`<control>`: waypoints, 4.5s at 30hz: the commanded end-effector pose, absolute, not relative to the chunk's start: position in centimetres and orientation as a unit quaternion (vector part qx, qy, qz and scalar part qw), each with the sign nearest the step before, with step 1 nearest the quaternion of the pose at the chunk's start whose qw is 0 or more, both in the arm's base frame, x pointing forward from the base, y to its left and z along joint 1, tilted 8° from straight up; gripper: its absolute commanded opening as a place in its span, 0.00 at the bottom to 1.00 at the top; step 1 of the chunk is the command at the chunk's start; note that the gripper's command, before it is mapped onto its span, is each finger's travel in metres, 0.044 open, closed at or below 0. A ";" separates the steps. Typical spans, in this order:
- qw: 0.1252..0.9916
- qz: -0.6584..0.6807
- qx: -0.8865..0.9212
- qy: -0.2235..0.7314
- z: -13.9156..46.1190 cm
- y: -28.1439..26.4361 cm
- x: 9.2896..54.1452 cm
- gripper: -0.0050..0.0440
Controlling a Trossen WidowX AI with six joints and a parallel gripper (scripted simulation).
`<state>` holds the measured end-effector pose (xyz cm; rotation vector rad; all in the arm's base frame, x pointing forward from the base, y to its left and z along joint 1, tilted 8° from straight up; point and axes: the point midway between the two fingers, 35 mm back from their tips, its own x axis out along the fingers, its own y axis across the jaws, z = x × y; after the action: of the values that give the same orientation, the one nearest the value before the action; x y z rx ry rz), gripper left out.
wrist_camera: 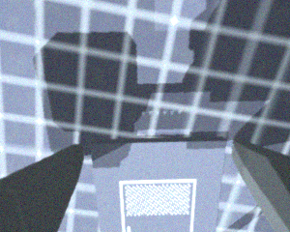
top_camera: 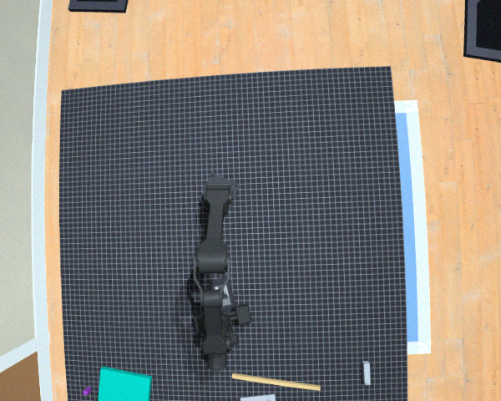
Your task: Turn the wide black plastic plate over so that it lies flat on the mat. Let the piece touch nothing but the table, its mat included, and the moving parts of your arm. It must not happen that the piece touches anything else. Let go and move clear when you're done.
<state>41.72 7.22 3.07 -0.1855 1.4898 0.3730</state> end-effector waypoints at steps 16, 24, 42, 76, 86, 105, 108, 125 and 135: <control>0.718 0.167 -0.085 0.670 3.2 7.3 41.8 0.95; 0.718 0.167 -0.085 0.670 3.2 7.3 41.8 0.95; 0.718 0.167 -0.085 0.670 3.2 7.3 41.8 0.95; 0.718 0.167 -0.085 0.670 3.2 7.3 41.8 0.86; 0.718 0.167 -0.085 0.670 3.2 7.3 41.8 0.86; 0.718 0.167 -0.085 0.670 3.2 7.3 41.8 0.86; 0.718 0.167 -0.085 0.670 3.2 7.3 41.8 0.86; 0.718 0.167 -0.085 0.670 3.2 7.3 41.8 0.86; 0.718 0.167 -0.085 0.670 3.2 7.3 41.8 0.86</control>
<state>41.74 7.24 2.98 -0.1855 1.4889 0.3730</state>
